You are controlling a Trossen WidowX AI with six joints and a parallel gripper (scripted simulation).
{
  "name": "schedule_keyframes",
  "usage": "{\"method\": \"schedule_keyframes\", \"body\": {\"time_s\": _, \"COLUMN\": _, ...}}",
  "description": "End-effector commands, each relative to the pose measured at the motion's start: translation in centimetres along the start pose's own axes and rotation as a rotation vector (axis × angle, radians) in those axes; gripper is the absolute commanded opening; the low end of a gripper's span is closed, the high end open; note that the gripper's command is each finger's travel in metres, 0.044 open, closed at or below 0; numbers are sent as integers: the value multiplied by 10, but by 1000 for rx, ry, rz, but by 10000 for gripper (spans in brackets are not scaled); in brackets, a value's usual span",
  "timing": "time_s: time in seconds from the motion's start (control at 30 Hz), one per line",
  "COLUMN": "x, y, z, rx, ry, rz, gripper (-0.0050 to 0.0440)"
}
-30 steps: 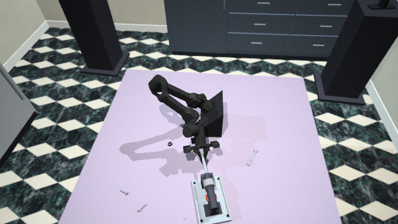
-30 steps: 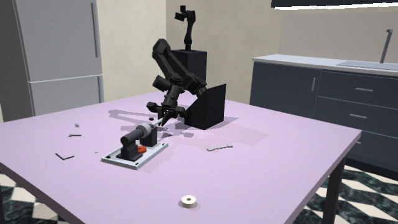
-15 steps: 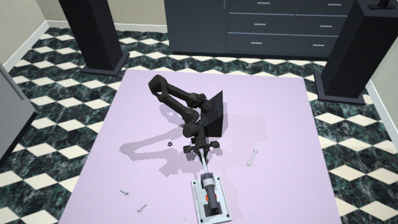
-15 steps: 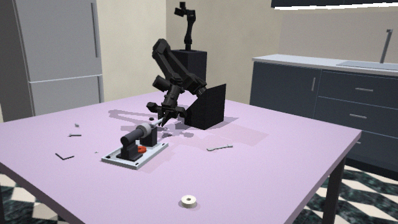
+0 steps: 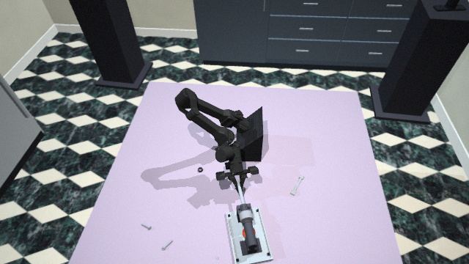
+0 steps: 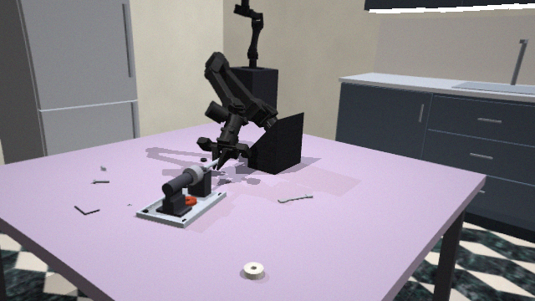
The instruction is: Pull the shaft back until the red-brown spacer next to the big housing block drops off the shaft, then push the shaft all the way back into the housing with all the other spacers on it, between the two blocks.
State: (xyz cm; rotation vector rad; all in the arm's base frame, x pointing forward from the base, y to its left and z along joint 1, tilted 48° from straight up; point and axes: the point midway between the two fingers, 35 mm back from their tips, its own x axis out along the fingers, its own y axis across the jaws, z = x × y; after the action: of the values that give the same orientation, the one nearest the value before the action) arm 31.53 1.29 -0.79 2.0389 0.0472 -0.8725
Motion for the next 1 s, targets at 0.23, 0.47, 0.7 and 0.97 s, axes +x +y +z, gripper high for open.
{"method": "schedule_keyframes", "body": {"time_s": 0.23, "x": -3, "y": 3, "z": -7, "rx": 7, "ry": 23, "rz": 9, "gripper": -50}}
{"method": "schedule_keyframes", "body": {"time_s": 0.47, "x": 0, "y": 3, "z": -9, "rx": 8, "ry": 22, "rz": 9, "gripper": -50}}
{"method": "schedule_keyframes", "body": {"time_s": 0.7, "x": -2, "y": 4, "z": -9, "rx": 8, "ry": 25, "rz": 10, "gripper": -50}}
{"method": "schedule_keyframes", "body": {"time_s": 0.97, "x": -3, "y": 3, "z": -8, "rx": 7, "ry": 26, "rz": 7, "gripper": -50}}
